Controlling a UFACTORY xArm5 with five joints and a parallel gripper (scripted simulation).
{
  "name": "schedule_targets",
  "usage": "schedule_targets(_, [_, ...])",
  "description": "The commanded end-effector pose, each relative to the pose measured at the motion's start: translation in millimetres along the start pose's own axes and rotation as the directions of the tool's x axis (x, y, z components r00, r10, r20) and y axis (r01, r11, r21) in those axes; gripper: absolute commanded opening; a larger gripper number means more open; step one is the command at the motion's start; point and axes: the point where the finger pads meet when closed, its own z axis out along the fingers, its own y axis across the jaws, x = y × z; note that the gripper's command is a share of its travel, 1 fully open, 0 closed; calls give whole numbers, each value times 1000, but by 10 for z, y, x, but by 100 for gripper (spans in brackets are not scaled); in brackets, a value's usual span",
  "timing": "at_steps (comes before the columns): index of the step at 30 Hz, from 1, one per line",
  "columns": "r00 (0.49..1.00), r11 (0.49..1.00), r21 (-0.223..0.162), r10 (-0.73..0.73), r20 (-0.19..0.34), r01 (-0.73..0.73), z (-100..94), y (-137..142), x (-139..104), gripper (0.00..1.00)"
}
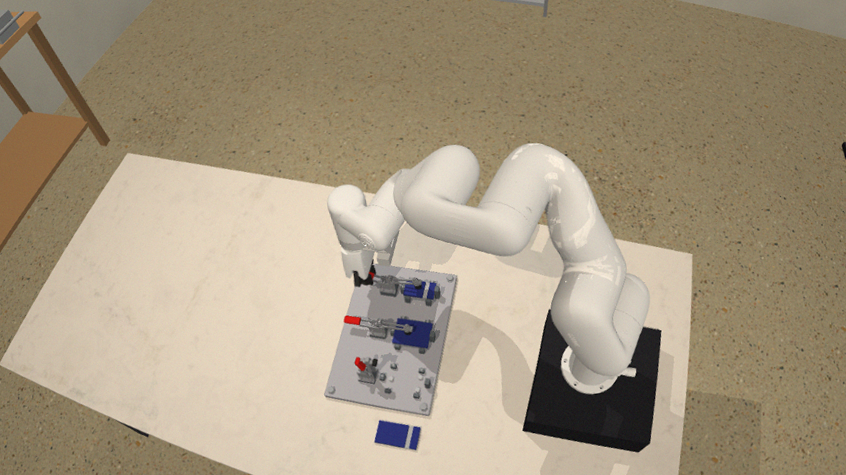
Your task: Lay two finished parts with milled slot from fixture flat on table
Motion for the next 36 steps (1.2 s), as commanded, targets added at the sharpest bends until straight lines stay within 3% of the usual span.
schedule_targets(1, [1000,1000,1,0,4,0,-44,-5,10,0])
schedule_targets(36, [1000,1000,1,0,4,0,-174,-4,233,0])
